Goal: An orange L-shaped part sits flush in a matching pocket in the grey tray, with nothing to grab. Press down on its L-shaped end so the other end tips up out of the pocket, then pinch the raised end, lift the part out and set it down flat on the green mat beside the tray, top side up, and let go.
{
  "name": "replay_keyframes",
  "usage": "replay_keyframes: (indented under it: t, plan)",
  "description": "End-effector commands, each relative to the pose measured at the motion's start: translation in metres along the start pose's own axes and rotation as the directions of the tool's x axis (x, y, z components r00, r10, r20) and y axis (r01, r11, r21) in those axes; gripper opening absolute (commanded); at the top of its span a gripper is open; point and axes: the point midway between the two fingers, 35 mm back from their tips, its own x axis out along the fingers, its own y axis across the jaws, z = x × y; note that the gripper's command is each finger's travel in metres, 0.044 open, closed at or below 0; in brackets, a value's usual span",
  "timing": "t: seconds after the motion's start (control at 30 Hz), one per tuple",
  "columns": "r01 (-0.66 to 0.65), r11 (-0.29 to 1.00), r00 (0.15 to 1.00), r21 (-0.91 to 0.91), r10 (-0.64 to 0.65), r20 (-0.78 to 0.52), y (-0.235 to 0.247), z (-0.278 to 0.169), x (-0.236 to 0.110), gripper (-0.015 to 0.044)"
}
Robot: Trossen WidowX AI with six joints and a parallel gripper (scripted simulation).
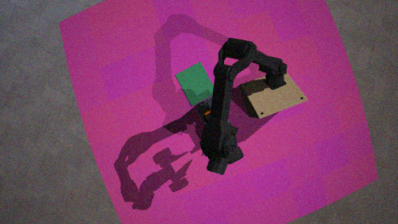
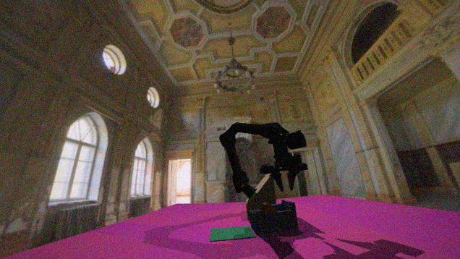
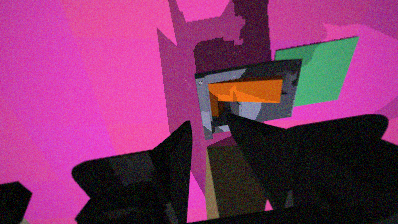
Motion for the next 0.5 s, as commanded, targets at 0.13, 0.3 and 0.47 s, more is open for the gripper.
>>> replay_keyframes:
  t: [0.13, 0.3, 0.47]
  plan:
    - [-0.005, 1.000, 1.000, 0.009, 0.005, -0.005, -0.0038, -0.0017, -0.0175, 0.0180]
    - [0.002, 1.000, 1.000, 0.001, -0.002, -0.006, -0.0039, -0.0023, -0.0138, 0.0180]
    - [0.002, 1.000, 1.000, 0.001, -0.002, -0.006, -0.0039, -0.0023, -0.0138, 0.0180]
